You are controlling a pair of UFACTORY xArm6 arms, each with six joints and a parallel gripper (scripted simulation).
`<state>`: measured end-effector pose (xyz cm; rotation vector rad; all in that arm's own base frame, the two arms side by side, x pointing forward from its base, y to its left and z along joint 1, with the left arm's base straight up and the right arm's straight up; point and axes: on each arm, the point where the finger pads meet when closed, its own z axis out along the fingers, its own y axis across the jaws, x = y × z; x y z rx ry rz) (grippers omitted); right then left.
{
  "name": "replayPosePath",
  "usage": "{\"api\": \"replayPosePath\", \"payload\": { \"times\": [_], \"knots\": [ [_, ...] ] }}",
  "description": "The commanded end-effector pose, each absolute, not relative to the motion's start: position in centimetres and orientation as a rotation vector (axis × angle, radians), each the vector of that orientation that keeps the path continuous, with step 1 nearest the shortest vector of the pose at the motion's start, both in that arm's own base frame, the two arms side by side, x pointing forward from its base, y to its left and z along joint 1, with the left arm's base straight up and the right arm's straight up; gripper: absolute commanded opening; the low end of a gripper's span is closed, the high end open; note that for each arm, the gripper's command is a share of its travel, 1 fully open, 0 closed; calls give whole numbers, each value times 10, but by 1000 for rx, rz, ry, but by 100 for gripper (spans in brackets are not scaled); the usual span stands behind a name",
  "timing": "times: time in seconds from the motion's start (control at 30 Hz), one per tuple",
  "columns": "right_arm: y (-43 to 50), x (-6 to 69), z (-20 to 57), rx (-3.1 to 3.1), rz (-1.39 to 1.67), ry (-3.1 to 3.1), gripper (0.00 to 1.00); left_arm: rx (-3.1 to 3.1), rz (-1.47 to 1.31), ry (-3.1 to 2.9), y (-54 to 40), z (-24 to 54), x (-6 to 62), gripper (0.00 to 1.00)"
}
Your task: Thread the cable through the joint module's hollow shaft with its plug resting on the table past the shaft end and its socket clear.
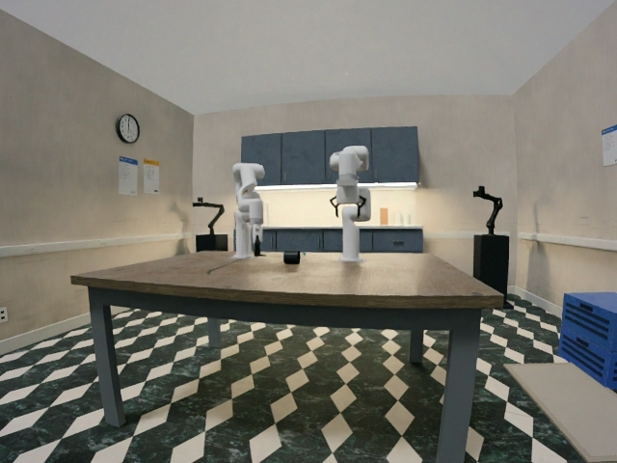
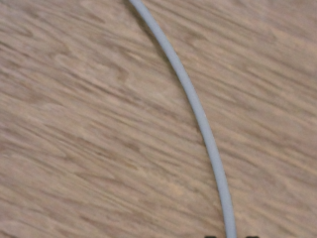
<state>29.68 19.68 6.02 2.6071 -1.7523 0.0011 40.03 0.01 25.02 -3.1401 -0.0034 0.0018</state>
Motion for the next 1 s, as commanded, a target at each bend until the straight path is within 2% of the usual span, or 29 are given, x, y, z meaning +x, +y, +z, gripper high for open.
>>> {"api": "replayPosePath", "payload": {
  "times": [0.0,0.97],
  "knots": [
    [210,299,64,2580,22,-1821,0,-3144,-31,-3,1,257,405,100],
    [253,278,58,2334,16,-2133,0,-3144,-31,-3,1,257,405,100]
  ]
}}
